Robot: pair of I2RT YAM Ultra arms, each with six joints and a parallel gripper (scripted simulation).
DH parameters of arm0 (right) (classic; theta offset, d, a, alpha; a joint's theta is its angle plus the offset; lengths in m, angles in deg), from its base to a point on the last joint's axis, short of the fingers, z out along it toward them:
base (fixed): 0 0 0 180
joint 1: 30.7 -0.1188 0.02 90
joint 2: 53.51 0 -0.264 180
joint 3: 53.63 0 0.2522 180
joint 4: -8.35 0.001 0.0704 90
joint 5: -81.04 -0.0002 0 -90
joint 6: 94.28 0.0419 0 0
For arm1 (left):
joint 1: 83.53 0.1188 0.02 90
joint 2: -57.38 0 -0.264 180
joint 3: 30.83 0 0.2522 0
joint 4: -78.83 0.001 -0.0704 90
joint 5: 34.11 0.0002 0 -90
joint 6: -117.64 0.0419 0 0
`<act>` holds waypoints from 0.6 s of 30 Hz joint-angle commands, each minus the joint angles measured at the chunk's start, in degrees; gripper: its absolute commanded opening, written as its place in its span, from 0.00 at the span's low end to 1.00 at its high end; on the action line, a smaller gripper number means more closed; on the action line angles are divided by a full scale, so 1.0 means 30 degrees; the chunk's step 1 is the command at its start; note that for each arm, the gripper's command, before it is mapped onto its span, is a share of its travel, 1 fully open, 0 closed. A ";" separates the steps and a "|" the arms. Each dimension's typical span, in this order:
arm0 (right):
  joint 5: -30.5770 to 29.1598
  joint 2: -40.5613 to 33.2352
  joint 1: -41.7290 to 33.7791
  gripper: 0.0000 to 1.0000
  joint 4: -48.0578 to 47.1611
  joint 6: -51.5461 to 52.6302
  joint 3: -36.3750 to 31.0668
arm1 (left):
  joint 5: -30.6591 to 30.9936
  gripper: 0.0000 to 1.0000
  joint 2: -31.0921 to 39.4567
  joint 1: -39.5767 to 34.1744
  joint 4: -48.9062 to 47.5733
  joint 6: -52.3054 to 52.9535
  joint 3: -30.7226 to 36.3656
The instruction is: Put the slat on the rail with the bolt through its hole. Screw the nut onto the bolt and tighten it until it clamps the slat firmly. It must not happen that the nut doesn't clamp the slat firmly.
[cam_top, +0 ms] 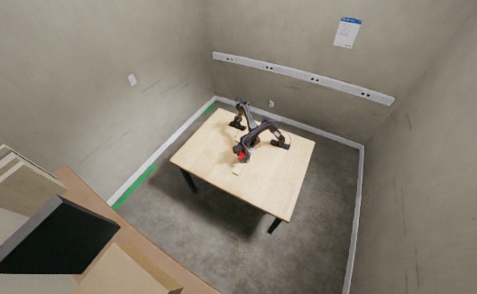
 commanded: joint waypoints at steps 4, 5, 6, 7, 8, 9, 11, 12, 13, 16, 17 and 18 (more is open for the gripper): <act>-0.0071 -0.0260 0.0087 0.12 0.0015 0.3078 -0.0121 | -0.0001 0.72 0.0160 0.0002 -0.0020 0.0002 -0.0088; -0.0079 -0.0261 0.0083 0.12 0.0013 0.3099 -0.0123 | -0.0001 0.72 0.0160 0.0002 -0.0020 0.0002 -0.0088; -0.0079 -0.0261 0.0083 0.12 0.0013 0.3099 -0.0123 | -0.0001 0.72 0.0160 0.0002 -0.0020 0.0002 -0.0088; -0.0079 -0.0261 0.0083 0.12 0.0013 0.3099 -0.0123 | -0.0001 0.72 0.0160 0.0002 -0.0020 0.0002 -0.0088; -0.0090 -0.0263 0.0078 0.12 0.0010 0.3131 -0.0126 | -0.0001 0.72 0.0160 0.0002 -0.0020 0.0002 -0.0088; -0.0092 -0.0263 0.0077 0.12 0.0009 0.3135 -0.0126 | -0.0001 0.72 0.0160 0.0002 -0.0020 0.0002 -0.0088; -0.0093 -0.0264 0.0076 0.12 0.0008 0.3141 -0.0127 | -0.0001 0.72 0.0160 0.0002 -0.0020 0.0002 -0.0088; -0.0094 -0.0264 0.0076 0.12 0.0007 0.3142 -0.0128 | -0.0001 0.72 0.0160 0.0002 -0.0020 0.0002 -0.0088; -0.0094 -0.0265 0.0076 0.12 0.0007 0.3143 -0.0128 | -0.0001 0.72 0.0160 0.0002 -0.0020 0.0002 -0.0088; -0.0094 -0.0265 0.0075 0.12 0.0007 0.3145 -0.0129 | -0.0001 0.72 0.0160 0.0002 -0.0020 0.0002 -0.0088; -0.0095 -0.0265 0.0075 0.12 0.0006 0.3145 -0.0129 | -0.0001 0.72 0.0160 0.0002 -0.0020 0.0002 -0.0088; -0.0095 -0.0265 0.0075 0.12 0.0006 0.3145 -0.0129 | -0.0001 0.72 0.0160 0.0002 -0.0020 0.0002 -0.0088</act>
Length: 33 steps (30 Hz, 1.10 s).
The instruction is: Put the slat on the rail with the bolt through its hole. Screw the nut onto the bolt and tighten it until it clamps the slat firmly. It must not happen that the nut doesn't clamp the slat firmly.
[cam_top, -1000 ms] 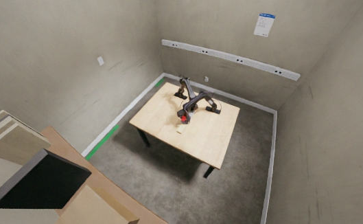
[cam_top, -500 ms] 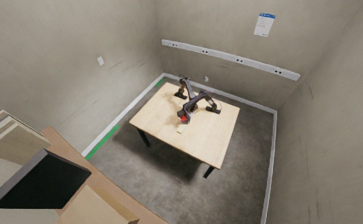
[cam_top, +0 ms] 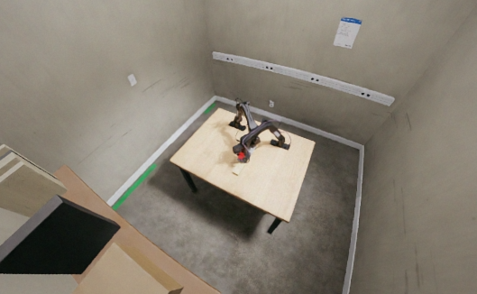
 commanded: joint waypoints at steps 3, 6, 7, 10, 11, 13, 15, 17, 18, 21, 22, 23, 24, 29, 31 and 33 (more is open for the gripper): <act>-0.0095 -0.0265 0.0075 0.12 0.0028 0.0173 -0.0129 | -0.0001 0.72 0.0160 0.0002 -0.0020 0.0002 -0.0088; -0.0095 -0.0265 0.0075 0.12 0.0028 0.0173 -0.0129 | -0.0001 0.72 0.0160 0.0002 -0.0020 0.0002 -0.0088; -0.0095 -0.0265 0.0075 0.12 0.0028 0.0173 -0.0129 | -0.0001 0.72 0.0160 0.0002 -0.0020 0.0002 -0.0088; -0.0095 -0.0265 0.0075 0.12 0.0028 0.0173 -0.0129 | -0.0001 0.72 0.0160 0.0002 -0.0020 0.0002 -0.0088; -0.0095 -0.0265 0.0075 0.12 0.0028 0.0173 -0.0129 | -0.0001 0.72 0.0160 0.0002 -0.0020 0.0002 -0.0088; -0.0095 -0.0265 0.0075 0.12 0.0028 0.0173 -0.0129 | -0.0001 0.72 0.0160 0.0002 -0.0020 0.0002 -0.0088; -0.0098 -0.0268 0.0077 0.12 0.0031 0.0176 -0.0128 | -0.0001 0.72 0.0160 0.0002 -0.0020 0.0002 -0.0088; 0.0001 -0.0142 0.0000 0.24 -0.0008 0.0059 0.0092 | -0.0001 0.72 0.0160 0.0002 -0.0020 0.0002 -0.0088; 0.0001 -0.0142 0.0000 0.34 -0.0008 0.0059 0.0092 | -0.0001 0.72 0.0160 0.0002 -0.0020 0.0002 -0.0088; 0.0001 -0.0142 0.0000 0.34 -0.0008 0.0059 0.0092 | -0.0001 0.72 0.0160 0.0002 -0.0020 0.0002 -0.0088; 0.0001 -0.0142 0.0000 0.34 -0.0008 0.0059 0.0092 | -0.0001 0.72 0.0160 0.0002 -0.0020 0.0002 -0.0088; 0.0001 -0.0142 0.0000 0.34 -0.0008 0.0059 0.0092 | -0.0001 0.72 0.0160 0.0002 -0.0020 0.0002 -0.0088; 0.0001 -0.0142 0.0000 0.34 -0.0008 0.0059 0.0092 | -0.0001 0.72 0.0160 0.0002 -0.0020 0.0002 -0.0088; 0.0001 -0.0142 0.0000 0.34 -0.0008 0.0059 0.0092 | -0.0001 0.72 0.0160 0.0002 -0.0020 0.0002 -0.0088; 0.0001 -0.0131 0.0000 0.34 -0.0009 0.0060 0.0092 | -0.0001 0.72 0.0160 0.0002 -0.0020 0.0002 -0.0088; -0.0011 -0.0132 -0.0004 0.34 0.0000 -0.0964 0.0099 | -0.0001 0.72 0.0160 0.0002 -0.0020 0.0002 -0.0088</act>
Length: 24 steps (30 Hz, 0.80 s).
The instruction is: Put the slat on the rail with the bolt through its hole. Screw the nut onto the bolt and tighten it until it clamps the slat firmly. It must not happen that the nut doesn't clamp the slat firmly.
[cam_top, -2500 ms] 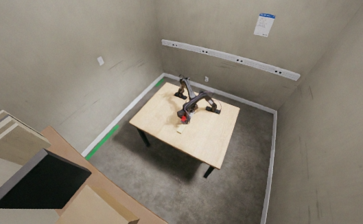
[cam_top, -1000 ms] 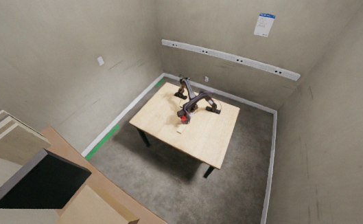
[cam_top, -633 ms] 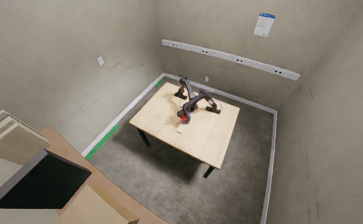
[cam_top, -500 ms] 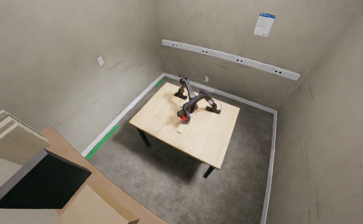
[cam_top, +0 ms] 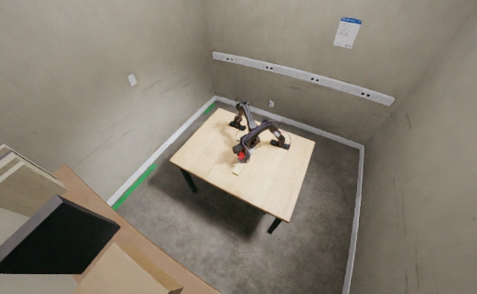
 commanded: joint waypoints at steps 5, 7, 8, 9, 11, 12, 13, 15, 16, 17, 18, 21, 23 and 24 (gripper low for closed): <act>-0.0226 -0.0148 -0.0096 0.34 0.0049 -0.7297 0.0125 | -0.0001 0.72 0.0160 0.0002 -0.0020 0.0002 -0.0088; -0.0226 -0.0148 -0.0096 0.34 0.0049 -0.7297 0.0125 | -0.0001 0.72 0.0160 0.0002 -0.0020 0.0002 -0.0088; -0.0227 -0.0150 -0.0094 0.34 0.0062 -0.9533 0.0134 | -0.0001 0.72 0.0160 0.0002 -0.0020 0.0002 -0.0088; -0.0229 -0.0155 -0.0093 0.34 0.0071 -1.0419 0.0140 | -0.0001 0.72 0.0160 0.0002 -0.0020 0.0002 -0.0088; -0.0229 -0.0163 -0.0088 0.34 0.0088 -1.2239 0.0151 | -0.0001 0.72 0.0160 0.0002 -0.0020 0.0002 -0.0088; -0.0229 -0.0168 -0.0086 0.34 0.0097 -1.3149 0.0156 | -0.0001 0.72 0.0160 0.0002 -0.0020 0.0002 -0.0088; -0.0229 -0.0172 -0.0084 0.34 0.0106 -1.4060 0.0162 | -0.0001 0.72 0.0160 0.0002 -0.0020 0.0002 -0.0088; -0.0231 -0.0179 -0.0080 0.34 0.0123 -1.5881 0.0173 | -0.0001 0.72 0.0160 0.0002 -0.0020 0.0002 -0.0088; -0.0231 -0.0181 -0.0079 0.34 0.0129 -1.6791 0.0176 | -0.0001 0.72 0.0160 0.0002 -0.0020 0.0002 -0.0088; -0.0232 -0.0183 -0.0078 0.34 0.0135 -1.7702 0.0180 | -0.0001 0.72 0.0160 0.0002 -0.0020 0.0002 -0.0088; -0.0232 -0.0185 -0.0077 0.34 0.0141 -1.8612 0.0184 | -0.0001 0.72 0.0160 0.0002 -0.0020 0.0002 -0.0088; -0.0234 -0.0191 -0.0075 0.34 0.0158 -2.1345 0.0195 | -0.0001 0.72 0.0160 0.0002 -0.0020 0.0002 -0.0088; -0.0235 -0.0194 -0.0074 0.34 0.0164 -2.2256 0.0199 | -0.0001 0.72 0.0160 0.0002 -0.0020 0.0002 -0.0088; -0.0235 -0.0194 -0.0074 0.34 0.0164 -2.2256 0.0199 | -0.0001 0.72 0.0160 0.0002 -0.0020 0.0002 -0.0088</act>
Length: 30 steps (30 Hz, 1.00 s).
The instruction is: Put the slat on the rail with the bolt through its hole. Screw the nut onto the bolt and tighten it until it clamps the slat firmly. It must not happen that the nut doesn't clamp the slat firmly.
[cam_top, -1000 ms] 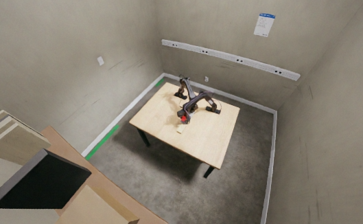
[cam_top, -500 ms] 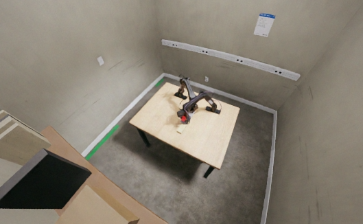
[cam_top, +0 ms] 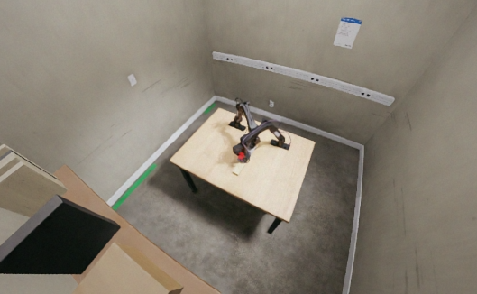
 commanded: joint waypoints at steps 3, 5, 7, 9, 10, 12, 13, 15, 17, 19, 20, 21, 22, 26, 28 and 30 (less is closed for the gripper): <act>-0.0237 -0.0203 -0.0069 0.34 0.0182 -0.6551 0.0216 | -0.0001 0.72 0.0160 0.0002 -0.0020 0.0002 -0.0088; -0.0238 -0.0207 -0.0068 0.34 0.0194 -0.8375 0.0223 | -0.0001 0.72 0.0160 0.0002 -0.0020 0.0002 -0.0088; -0.0239 -0.0211 -0.0066 0.34 0.0205 -1.0200 0.0230 | -0.0001 0.72 0.0160 0.0002 -0.0020 0.0002 -0.0088; -0.0240 -0.0215 -0.0064 0.34 0.0217 -1.2025 0.0237 | -0.0001 0.72 0.0160 0.0002 -0.0020 0.0002 -0.0088; -0.0241 -0.0218 -0.0063 0.34 0.0223 -1.2938 0.0241 | -0.0001 0.72 0.0160 0.0002 -0.0020 0.0002 -0.0088; -0.0242 -0.0222 -0.0061 0.34 0.0234 -1.4764 0.0248 | -0.0001 0.72 0.0160 0.0002 -0.0020 0.0002 -0.0088; -0.0243 -0.0223 -0.0060 0.34 0.0241 -1.5678 0.0253 | -0.0001 0.72 0.0160 0.0002 -0.0020 0.0002 -0.0088; -0.0245 -0.0225 -0.0059 0.34 0.0256 -1.7504 0.0263 | -0.0001 0.72 0.0160 0.0002 -0.0020 0.0002 -0.0088; -0.0245 -0.0225 -0.0059 0.34 0.0256 -1.7504 0.0263 | -0.0001 0.72 0.0160 0.0002 -0.0020 0.0002 -0.0088; -0.0253 -0.0222 -0.0059 0.34 0.0285 -2.0649 0.0285 | -0.0001 0.72 0.0160 0.0002 -0.0020 0.0002 -0.0088; -0.0257 -0.0223 -0.0059 0.34 0.0300 -2.1563 0.0295 | -0.0001 0.72 0.0160 0.0002 -0.0020 0.0002 -0.0088; -0.0259 -0.0222 -0.0059 0.34 0.0310 -2.2477 0.0303 | -0.0001 0.72 0.0160 0.0002 -0.0020 0.0002 -0.0088; -0.0264 -0.0221 -0.0060 0.34 0.0321 -2.3389 0.0312 | -0.0001 0.72 0.0160 0.0002 -0.0020 0.0002 -0.0088; -0.0286 -0.0216 -0.0066 0.34 0.0365 -2.7034 0.0345 | -0.0001 0.72 0.0160 0.0002 -0.0020 0.0002 -0.0088; -0.0299 -0.0214 -0.0070 0.34 0.0387 -2.8855 0.0360 | -0.0001 0.72 0.0160 0.0002 -0.0020 0.0002 -0.0088; -0.0314 -0.0213 -0.0075 0.34 0.0407 -3.0674 0.0375 | -0.0001 0.72 0.0160 0.0002 -0.0020 0.0002 -0.0088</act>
